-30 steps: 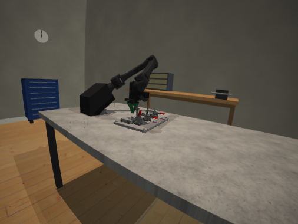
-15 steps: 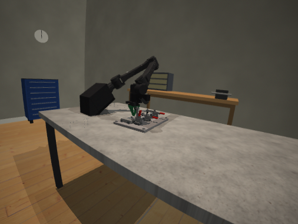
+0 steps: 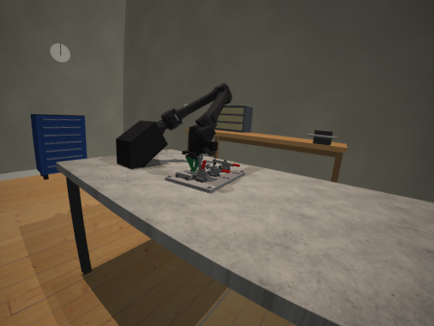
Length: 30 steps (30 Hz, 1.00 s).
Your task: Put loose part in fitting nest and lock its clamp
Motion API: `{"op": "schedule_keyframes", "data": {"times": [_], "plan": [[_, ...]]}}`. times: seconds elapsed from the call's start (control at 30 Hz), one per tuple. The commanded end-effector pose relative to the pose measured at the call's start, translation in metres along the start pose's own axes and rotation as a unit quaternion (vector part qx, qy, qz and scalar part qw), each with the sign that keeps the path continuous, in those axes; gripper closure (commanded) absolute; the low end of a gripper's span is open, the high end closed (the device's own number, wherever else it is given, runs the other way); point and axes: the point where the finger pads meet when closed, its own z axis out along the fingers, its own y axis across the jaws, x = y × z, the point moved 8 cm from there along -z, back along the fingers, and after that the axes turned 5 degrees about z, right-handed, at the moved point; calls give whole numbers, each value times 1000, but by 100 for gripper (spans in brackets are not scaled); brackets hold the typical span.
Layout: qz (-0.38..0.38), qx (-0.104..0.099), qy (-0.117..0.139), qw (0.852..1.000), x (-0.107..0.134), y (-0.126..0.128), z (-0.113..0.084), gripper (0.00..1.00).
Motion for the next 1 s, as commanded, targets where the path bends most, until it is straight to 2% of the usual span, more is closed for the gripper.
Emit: {"op": "schedule_keyframes", "data": {"times": [0.0,0.73,0.97], "plan": [[7,-1,-2,1000,2,2,-1,100],[6,-1,-2,1000,2,2,-1,100],[1,-1,3,1000,2,4,6,100]]}}
